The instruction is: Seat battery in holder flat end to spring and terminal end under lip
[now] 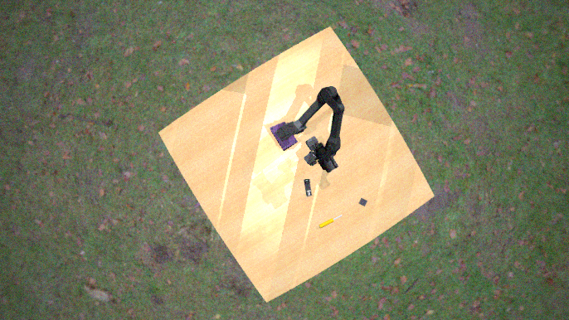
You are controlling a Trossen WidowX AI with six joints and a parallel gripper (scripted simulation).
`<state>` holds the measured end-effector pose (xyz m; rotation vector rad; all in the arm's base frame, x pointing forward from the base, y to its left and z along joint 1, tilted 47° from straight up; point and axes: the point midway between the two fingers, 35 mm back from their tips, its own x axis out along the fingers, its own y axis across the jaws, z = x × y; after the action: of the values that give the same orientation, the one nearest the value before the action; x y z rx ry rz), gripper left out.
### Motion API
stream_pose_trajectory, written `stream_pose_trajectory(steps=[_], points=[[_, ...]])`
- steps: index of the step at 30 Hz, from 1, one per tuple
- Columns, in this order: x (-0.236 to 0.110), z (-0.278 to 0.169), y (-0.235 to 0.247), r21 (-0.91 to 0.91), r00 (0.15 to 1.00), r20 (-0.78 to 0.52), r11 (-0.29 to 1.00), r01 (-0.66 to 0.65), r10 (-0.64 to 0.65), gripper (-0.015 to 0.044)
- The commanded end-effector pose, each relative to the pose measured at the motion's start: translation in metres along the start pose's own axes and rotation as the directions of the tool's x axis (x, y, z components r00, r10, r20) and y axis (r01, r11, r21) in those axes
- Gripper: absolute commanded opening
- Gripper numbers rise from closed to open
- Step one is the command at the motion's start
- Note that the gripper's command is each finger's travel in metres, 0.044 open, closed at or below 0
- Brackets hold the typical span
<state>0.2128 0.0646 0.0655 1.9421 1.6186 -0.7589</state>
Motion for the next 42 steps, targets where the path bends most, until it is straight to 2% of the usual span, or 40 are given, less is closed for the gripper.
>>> stream_pose_trajectory(steps=[1, 31, 36, 42], points=[[0.005, 0.000, 0.000, 0.008, 1.000, -0.004, 1.000, 0.003, -0.003, 0.0243], [0.049, -0.001, -0.001, 0.009, 1.000, -0.008, 1.000, 0.003, -0.003, 0.0243], [0.049, -0.001, -0.001, 0.009, 1.000, -0.008, 1.000, 0.003, -0.003, 0.0112], [0.049, -0.001, -0.001, 0.009, 1.000, -0.008, 1.000, 0.003, -0.003, 0.0081]])
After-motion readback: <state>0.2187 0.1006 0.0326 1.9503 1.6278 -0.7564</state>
